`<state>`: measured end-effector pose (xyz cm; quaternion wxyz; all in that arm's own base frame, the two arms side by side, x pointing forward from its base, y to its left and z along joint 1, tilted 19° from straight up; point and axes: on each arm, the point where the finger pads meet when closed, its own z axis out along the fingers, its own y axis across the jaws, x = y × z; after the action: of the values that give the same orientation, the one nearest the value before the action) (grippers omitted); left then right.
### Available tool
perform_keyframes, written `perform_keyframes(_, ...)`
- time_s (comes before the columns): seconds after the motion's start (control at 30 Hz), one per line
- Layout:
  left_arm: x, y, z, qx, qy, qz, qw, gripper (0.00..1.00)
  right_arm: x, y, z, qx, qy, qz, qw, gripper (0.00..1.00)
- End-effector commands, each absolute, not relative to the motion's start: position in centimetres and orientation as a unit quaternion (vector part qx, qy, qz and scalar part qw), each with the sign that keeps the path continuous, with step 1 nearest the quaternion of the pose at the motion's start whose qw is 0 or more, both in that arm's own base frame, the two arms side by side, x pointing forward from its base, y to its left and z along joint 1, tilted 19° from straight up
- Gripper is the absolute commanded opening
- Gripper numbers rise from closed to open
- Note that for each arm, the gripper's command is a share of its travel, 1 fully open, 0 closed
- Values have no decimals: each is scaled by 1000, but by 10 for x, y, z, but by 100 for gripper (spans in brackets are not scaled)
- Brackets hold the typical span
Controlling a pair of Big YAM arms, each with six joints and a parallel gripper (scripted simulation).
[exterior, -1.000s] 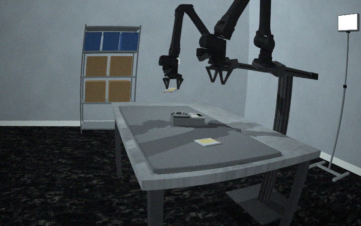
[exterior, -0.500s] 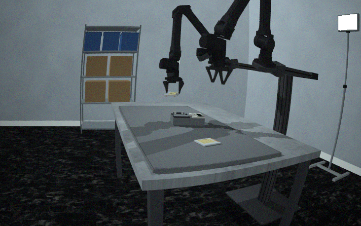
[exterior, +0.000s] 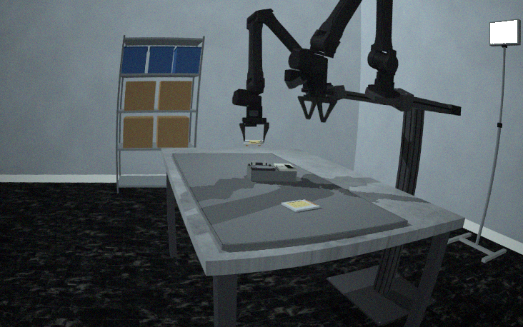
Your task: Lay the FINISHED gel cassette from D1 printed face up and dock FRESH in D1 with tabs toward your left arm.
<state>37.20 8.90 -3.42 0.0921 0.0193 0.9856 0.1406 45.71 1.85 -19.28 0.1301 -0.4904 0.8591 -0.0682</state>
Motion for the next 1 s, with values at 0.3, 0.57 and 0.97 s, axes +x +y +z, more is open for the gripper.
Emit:
perform_keyframes(0.3, 373, 84, -27, 22, 985, 142, 97, 100, 465, 59, -227, -593, 790, -67, 139, 0)
perform_keyframes(0.57, 373, 84, -27, 22, 985, 142, 97, 100, 463, 74, -239, -602, 783, -68, 140, 0)
perform_keyframes(0.97, 373, 84, -27, 22, 985, 142, 97, 100, 459, 84, -248, -580, 800, -64, 140, 0)
